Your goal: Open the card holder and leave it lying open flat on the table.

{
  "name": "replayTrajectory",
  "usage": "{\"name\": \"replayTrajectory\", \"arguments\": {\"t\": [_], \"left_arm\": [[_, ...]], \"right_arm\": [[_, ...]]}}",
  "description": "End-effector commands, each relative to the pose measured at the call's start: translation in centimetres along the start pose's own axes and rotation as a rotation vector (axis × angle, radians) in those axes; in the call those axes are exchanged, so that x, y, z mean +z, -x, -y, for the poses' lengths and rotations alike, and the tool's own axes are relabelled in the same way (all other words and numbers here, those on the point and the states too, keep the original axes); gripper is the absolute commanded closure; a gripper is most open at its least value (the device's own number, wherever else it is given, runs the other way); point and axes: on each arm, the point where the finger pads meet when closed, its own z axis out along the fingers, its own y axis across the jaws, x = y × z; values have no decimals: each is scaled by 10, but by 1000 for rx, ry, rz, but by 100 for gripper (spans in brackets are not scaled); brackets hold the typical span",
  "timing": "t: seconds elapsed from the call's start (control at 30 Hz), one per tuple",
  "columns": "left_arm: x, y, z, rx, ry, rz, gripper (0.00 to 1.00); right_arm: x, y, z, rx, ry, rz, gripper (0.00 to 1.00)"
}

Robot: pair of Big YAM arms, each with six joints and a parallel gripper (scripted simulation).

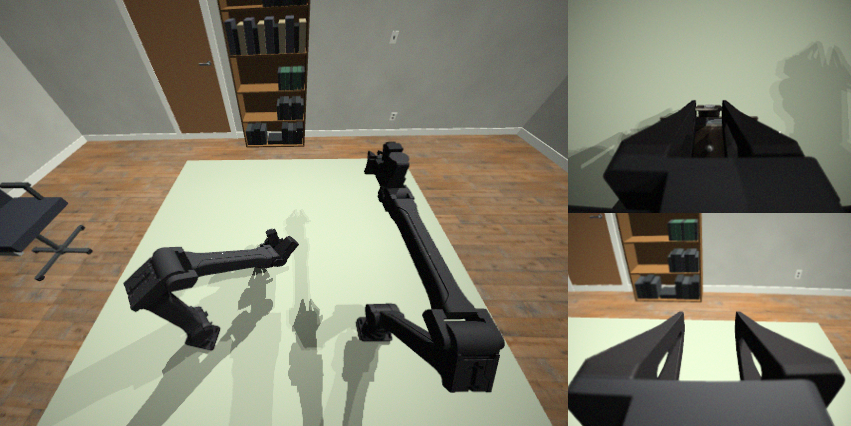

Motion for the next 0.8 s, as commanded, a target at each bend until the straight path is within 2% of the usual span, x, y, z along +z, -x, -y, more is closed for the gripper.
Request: {"name": "replayTrajectory", "arguments": {"t": [0.0, 0.13, 0.23, 0.4, 0.53, 0.6, 0.77], "left_arm": [[-9, 20, 19, -51, -21, 14, 79], [-17, 26, 22, -63, -28, 18, 79], [-16, 12, 16, -33, -14, 7, 79], [-25, 20, 18, -52, -22, 13, 79], [-23, 10, 14, -31, -10, 6, 79], [-30, 23, 20, -61, -25, 15, 79], [-32, 10, 18, -35, -14, 7, 79]], "right_arm": [[0, 20, 0, 0, 0, 34, 64], [0, 20, 0, 0, 0, 34, 64], [0, 20, 0, 0, 0, 34, 64], [0, 20, 0, 0, 0, 34, 64], [0, 20, 0, 0, 0, 34, 64], [0, 20, 0, 0, 0, 34, 64], [0, 20, 0, 0, 0, 34, 64]]}}
